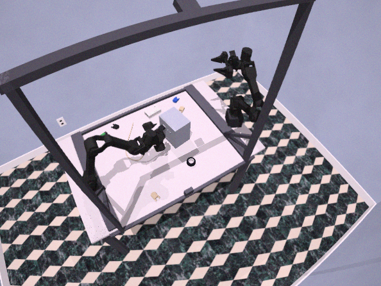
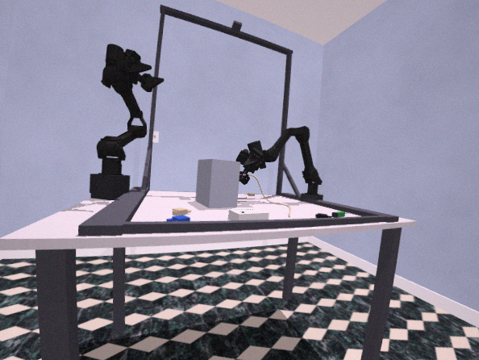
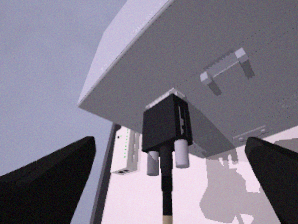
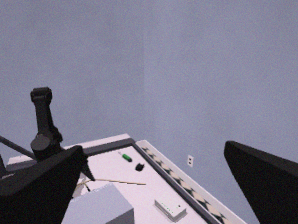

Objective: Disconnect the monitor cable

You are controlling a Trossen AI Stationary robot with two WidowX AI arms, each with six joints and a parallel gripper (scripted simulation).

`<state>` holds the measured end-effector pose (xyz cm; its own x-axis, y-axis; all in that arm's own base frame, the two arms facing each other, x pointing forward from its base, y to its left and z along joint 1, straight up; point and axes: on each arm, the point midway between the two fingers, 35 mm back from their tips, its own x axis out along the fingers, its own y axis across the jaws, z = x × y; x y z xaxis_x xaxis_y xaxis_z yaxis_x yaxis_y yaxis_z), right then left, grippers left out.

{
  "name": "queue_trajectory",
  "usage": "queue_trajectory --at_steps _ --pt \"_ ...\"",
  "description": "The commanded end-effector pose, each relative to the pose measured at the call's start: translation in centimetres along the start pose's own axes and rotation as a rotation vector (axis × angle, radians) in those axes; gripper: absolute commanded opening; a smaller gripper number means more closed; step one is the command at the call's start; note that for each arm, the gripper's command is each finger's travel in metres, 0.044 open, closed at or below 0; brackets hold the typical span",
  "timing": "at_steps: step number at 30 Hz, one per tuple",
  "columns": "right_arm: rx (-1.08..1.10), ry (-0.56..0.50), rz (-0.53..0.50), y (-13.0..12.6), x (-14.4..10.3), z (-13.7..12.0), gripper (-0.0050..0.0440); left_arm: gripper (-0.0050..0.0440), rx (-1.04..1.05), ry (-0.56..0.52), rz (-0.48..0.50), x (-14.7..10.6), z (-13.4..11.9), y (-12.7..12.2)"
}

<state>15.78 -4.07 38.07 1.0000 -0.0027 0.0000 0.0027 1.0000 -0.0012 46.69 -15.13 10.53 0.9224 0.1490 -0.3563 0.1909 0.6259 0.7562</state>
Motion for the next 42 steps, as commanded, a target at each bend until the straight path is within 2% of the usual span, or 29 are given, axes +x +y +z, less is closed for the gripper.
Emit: queue_trajectory --at_steps 1,2,4,7,11,15,19,21,35,42 --pt "-0.004 -0.001 0.003 0.13 -0.03 0.27 0.0440 0.0440 0.101 -0.024 0.072 0.10 0.55 0.03" --pt "-0.004 -0.001 0.003 0.13 -0.03 0.27 0.0440 0.0440 0.148 -0.028 0.105 0.17 0.58 -0.09" --pt "-0.004 -0.001 0.003 0.13 -0.03 0.27 0.0440 0.0440 0.148 -0.028 0.105 0.17 0.58 -0.09" --pt "-0.004 -0.001 0.003 0.13 -0.03 0.27 0.0440 0.0440 0.307 -0.015 0.198 0.22 0.22 -0.69" --pt "-0.004 -0.001 0.003 0.13 -0.03 0.27 0.0440 0.0440 0.400 -0.005 0.284 -0.09 0.13 -0.76" --pt "-0.004 -0.001 0.003 0.13 -0.03 0.27 0.0440 0.0440 0.434 0.004 0.309 -0.21 -0.03 -0.86" --pt "-0.004 -0.001 0.003 0.13 -0.03 0.27 0.0440 0.0344 0.434 0.004 0.309 -0.21 -0.03 -0.86" --pt "-0.004 -0.001 0.003 0.13 -0.03 0.27 0.0440 0.0344 0.434 0.004 0.309 -0.21 -0.03 -0.86" --pt "-0.004 -0.001 0.003 0.13 -0.03 0.27 0.0440 0.0008 0.434 0.004 0.309 -0.21 -0.03 -0.86" --pt "-0.004 -0.001 0.003 0.13 -0.03 0.27 0.0440 0.0000 0.434 0.004 0.309 -0.21 -0.03 -0.86"
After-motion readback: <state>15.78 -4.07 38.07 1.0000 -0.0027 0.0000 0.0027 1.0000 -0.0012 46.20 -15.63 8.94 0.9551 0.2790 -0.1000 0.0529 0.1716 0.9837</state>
